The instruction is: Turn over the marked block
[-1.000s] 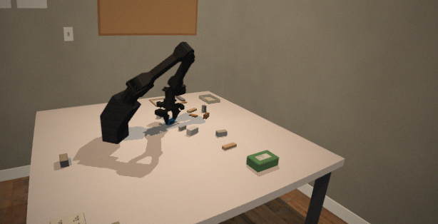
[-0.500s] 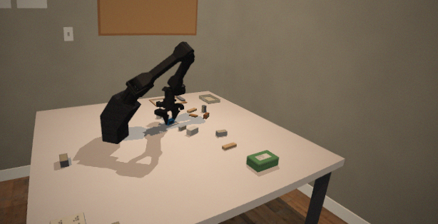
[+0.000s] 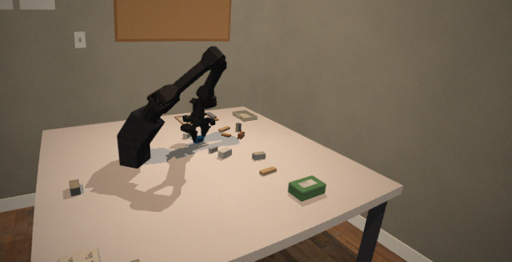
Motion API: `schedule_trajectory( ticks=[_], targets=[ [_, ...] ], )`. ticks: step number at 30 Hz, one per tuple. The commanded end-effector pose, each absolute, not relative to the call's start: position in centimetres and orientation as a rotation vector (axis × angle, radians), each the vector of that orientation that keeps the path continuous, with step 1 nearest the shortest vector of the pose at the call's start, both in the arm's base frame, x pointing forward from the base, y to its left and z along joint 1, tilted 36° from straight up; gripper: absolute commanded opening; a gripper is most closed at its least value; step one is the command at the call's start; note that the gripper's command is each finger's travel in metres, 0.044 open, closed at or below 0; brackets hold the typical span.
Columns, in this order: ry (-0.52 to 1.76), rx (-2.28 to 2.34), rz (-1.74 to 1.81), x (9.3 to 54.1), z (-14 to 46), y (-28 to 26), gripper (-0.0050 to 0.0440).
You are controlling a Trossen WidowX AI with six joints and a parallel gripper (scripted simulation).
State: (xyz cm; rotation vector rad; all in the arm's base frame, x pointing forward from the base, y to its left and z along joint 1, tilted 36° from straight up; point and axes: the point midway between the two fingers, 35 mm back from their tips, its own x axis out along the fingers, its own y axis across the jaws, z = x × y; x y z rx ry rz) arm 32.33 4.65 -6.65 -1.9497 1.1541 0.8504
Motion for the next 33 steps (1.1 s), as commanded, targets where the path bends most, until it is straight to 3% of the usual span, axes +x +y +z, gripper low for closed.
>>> schedule_trajectory(
  ticks=[1,16,33],
  targets=[
    [1.136,-1.950,0.827,32.53,-5.62,5.00,-0.0050],
    [1.109,-1.920,0.875,32.42,-5.69,5.00,-0.0050],
    [0.814,-1.588,1.250,32.35,-6.26,5.82,-0.0050]
  ],
)
